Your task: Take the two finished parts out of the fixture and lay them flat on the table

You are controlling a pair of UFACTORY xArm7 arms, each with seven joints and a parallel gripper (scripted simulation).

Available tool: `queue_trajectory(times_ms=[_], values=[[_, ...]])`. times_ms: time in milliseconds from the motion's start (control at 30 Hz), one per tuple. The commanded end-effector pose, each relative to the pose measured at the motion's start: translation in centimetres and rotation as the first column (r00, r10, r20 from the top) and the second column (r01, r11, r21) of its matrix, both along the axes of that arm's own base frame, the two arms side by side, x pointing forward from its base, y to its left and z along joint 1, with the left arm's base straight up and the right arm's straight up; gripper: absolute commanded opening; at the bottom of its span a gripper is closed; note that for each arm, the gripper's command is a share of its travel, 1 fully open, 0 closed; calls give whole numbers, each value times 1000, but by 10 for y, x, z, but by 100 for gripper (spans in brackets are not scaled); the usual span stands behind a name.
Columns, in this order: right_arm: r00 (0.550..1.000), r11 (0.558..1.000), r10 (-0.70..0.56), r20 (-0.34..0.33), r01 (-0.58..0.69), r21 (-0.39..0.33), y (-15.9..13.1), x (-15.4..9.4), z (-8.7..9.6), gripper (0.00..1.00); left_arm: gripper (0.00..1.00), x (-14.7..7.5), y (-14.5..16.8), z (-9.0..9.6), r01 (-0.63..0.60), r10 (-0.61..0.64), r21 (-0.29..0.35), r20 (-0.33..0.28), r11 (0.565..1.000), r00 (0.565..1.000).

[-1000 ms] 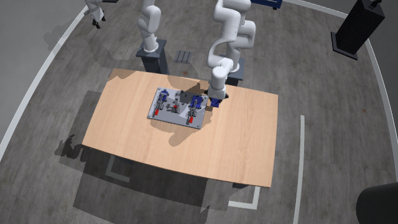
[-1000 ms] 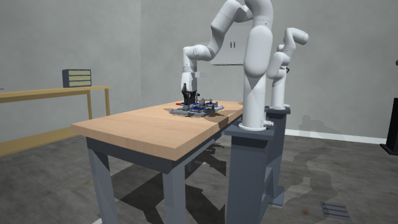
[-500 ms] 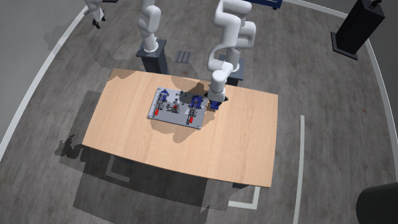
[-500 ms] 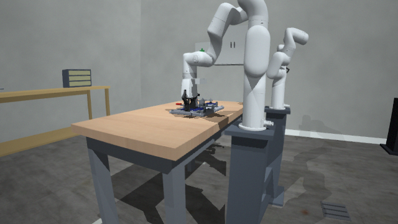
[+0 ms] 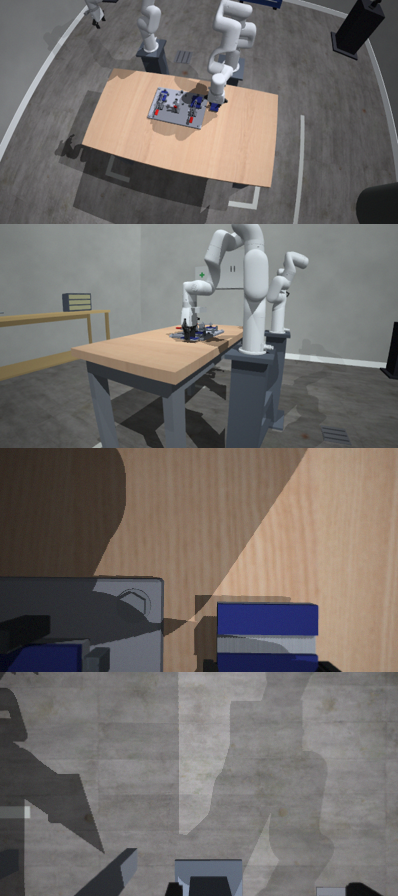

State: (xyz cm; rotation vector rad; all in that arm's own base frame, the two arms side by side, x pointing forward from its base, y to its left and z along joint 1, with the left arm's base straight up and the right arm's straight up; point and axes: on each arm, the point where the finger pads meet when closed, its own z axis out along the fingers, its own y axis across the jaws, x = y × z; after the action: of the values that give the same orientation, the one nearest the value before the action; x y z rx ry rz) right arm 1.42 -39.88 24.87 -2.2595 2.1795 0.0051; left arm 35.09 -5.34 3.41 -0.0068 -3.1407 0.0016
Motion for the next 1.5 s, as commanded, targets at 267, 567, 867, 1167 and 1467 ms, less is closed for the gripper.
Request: queue_trajectory(times_ms=[267,567,867,1167,1467], values=[[1000,1000,0,1,0,-4,-1,0,1,100,0,2,0,-4,0,0,1,4,1000,1000],[1000,1000,0,1,0,-4,-1,0,1,100,0,2,0,-4,0,0,1,4,1000,1000],[1000,1000,0,1,0,-4,-1,0,1,100,0,2,0,-4,0,0,1,4,1000,1000],[1000,1000,0,1,0,-4,-1,0,1,100,0,2,0,-4,0,0,1,4,1000,1000],[1000,1000,0,1,0,-4,-1,0,1,100,0,2,0,-7,0,0,1,4,1000,1000]])
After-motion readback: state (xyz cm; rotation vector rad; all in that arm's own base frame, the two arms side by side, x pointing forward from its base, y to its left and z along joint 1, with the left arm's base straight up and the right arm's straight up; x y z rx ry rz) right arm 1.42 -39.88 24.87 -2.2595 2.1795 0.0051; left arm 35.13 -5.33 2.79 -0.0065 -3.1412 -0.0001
